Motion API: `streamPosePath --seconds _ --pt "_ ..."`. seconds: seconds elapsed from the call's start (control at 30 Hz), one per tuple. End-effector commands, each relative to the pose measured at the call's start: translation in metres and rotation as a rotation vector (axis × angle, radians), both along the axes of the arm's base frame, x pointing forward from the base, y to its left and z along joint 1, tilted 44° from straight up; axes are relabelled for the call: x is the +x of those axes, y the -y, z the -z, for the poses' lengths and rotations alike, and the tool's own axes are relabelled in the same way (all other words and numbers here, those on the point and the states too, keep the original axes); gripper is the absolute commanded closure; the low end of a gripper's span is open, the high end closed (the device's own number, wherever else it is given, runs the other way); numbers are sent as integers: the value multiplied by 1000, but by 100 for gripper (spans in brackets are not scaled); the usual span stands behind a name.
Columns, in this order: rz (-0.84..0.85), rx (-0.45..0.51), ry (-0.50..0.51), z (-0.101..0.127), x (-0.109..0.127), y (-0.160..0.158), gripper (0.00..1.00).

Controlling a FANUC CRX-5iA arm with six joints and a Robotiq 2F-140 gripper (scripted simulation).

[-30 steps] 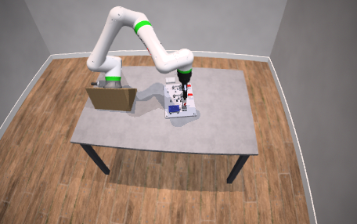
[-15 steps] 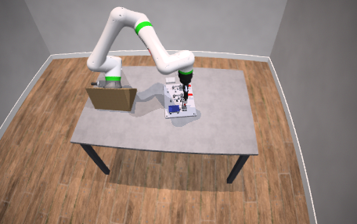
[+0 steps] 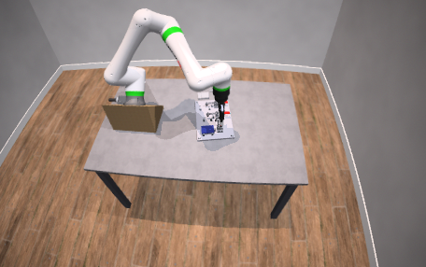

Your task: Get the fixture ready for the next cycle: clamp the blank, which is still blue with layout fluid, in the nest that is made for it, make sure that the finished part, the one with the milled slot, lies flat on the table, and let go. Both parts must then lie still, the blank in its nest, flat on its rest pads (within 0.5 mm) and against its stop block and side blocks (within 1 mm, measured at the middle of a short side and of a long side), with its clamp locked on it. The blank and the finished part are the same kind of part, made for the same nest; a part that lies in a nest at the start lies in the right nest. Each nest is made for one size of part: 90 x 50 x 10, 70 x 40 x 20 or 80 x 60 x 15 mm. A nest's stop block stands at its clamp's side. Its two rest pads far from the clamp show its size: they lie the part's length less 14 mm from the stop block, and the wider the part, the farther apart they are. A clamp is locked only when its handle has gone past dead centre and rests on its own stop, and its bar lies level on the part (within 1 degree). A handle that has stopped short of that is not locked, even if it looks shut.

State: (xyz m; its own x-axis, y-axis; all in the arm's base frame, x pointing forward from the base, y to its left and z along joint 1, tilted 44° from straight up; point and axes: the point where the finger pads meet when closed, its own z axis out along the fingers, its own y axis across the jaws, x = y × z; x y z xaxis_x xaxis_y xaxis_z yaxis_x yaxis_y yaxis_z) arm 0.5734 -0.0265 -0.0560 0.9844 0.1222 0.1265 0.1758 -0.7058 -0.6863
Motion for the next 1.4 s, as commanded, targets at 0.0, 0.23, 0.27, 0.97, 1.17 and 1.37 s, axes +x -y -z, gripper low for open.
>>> streamPosePath --seconds 0.0,0.23,0.27,0.97,1.17,1.37 --pt "0 0 0 0 0 0 72" --pt "0 0 0 0 0 0 72" --pt "0 0 0 0 0 0 72" --pt "0 0 0 20 0 -19 72" --pt "0 0 0 20 0 -19 100" --pt "0 0 0 20 0 -19 100"
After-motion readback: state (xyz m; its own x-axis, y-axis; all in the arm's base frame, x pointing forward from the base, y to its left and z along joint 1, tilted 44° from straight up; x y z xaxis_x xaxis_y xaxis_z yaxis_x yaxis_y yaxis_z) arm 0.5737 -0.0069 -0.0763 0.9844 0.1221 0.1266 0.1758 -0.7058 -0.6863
